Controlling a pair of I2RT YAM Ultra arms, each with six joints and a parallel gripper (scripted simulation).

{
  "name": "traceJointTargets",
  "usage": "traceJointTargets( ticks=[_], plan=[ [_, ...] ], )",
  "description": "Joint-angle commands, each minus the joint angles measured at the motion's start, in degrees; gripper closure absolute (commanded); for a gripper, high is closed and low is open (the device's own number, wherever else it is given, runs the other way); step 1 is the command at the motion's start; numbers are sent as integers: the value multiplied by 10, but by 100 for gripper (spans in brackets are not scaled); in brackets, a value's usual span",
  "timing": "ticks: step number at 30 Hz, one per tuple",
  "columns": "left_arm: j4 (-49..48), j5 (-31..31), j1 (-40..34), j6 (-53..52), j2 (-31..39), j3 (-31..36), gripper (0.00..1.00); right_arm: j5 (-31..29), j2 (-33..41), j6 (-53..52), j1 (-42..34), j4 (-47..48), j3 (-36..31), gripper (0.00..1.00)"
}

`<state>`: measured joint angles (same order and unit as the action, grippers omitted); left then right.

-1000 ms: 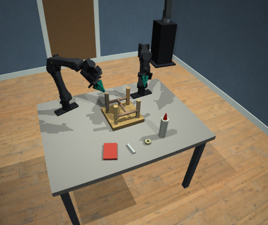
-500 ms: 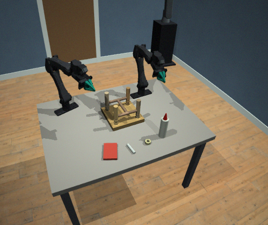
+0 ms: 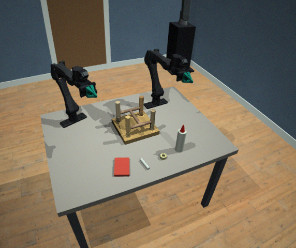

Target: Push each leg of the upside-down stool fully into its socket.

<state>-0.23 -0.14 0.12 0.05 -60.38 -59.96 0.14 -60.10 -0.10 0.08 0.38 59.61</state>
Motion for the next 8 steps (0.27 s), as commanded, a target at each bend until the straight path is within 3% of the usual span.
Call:
traceJointTargets(
  ticks=[1, 8],
  plan=[
    [-5, 7, 6, 3, 19, -19, 100, -6, 16, -2, 8, -9, 26, 100],
    [-5, 7, 1, 3, 14, -19, 100, -4, 17, -2, 0, -10, 22, 100]
  ],
)
